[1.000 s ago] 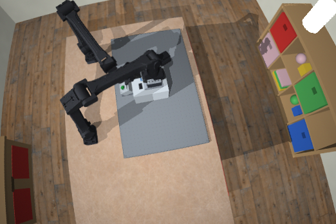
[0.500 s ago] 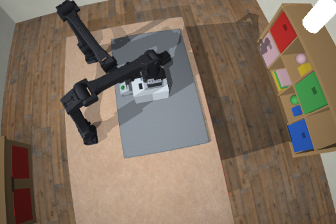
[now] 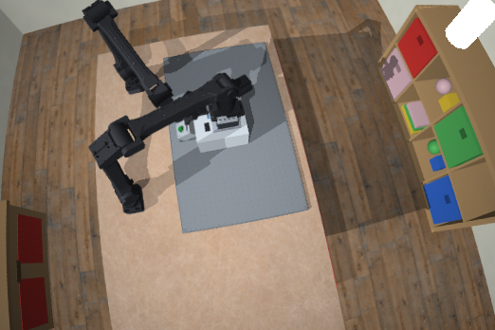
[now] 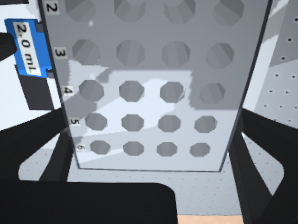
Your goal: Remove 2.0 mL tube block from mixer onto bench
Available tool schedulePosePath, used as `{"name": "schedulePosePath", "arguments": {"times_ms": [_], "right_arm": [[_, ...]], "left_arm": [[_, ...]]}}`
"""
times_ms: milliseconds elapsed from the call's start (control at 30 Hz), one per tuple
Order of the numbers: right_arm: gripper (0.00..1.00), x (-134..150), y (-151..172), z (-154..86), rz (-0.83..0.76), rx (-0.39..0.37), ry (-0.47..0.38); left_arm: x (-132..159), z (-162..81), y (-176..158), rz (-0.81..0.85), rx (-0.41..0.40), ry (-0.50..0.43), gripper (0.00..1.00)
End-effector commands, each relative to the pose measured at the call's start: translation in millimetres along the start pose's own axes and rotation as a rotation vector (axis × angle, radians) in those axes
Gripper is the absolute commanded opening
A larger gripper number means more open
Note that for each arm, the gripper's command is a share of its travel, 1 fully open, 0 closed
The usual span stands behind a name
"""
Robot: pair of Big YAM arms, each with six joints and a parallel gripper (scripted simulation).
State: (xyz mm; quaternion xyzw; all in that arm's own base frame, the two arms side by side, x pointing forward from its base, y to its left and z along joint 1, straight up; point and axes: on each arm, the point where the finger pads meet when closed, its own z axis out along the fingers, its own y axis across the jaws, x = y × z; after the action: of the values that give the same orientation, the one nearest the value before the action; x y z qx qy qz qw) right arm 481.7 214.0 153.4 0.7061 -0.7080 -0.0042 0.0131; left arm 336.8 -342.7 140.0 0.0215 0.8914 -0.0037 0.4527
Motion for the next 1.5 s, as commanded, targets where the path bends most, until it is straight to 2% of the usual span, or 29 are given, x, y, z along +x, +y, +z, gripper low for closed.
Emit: {"name": "schedulePosePath", "arguments": {"times_ms": [0,833,1467], "right_arm": [[0.0,-10.7,-8.1,0.5,-0.013,-0.013,-0.01],[0.0,-11.6,-7.5,-0.5,-0.012,-0.011,-0.012],[0.0,-12.1,-7.1,-1.2,-0.01,-0.01,-0.014]], "left_arm": [[6.9,-2.3,-0.4,0.027,0.002,0.017,0.0],[31.8,8.3,6.1,0.072,-0.025,0.049,0.0],[30.0,9.2,2.9,0.057,-0.015,0.037,0.0]]}}
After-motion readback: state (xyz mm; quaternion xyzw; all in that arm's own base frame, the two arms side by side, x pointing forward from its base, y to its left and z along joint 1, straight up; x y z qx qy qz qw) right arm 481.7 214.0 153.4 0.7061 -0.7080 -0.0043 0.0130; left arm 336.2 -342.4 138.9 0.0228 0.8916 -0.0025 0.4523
